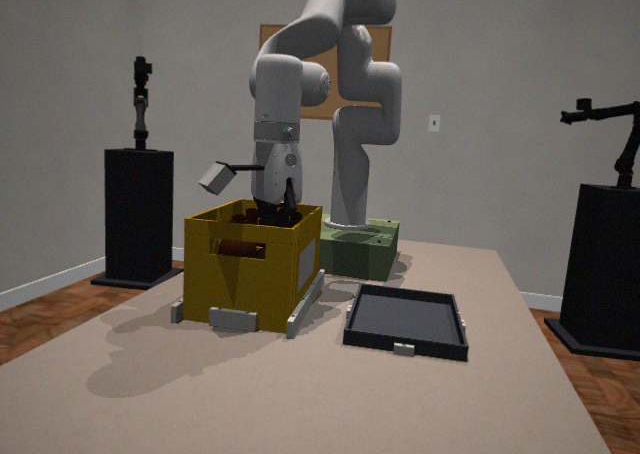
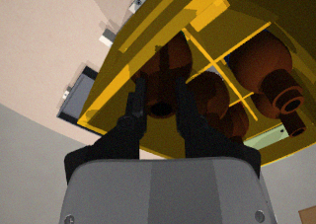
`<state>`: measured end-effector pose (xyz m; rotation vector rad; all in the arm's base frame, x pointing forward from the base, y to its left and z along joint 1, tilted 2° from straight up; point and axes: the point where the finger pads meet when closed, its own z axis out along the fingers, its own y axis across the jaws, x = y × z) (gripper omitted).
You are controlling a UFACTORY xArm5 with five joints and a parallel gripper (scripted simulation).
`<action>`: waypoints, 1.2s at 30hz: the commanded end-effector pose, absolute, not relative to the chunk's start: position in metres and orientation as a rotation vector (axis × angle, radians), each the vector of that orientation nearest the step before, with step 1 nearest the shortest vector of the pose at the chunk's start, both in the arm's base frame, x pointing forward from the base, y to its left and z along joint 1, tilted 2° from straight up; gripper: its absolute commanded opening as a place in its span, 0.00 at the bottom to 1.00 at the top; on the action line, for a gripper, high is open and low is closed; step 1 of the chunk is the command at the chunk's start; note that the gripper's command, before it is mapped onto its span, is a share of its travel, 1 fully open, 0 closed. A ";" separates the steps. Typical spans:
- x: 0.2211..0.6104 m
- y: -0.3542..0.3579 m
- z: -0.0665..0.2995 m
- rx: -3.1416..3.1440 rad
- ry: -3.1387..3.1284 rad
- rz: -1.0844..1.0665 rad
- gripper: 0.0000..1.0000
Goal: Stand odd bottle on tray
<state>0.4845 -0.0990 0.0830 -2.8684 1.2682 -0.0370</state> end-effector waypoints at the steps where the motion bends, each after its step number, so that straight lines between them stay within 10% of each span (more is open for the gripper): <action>1: 0.486 -0.099 0.085 -2.867 1.268 -0.044 0.00; 10: 0.486 -0.099 0.085 -2.867 1.268 -0.044 0.00; 11: 0.486 -0.099 0.085 -2.867 1.268 -0.044 0.65; 36: 0.486 -0.099 0.085 -2.867 1.268 -0.044 0.65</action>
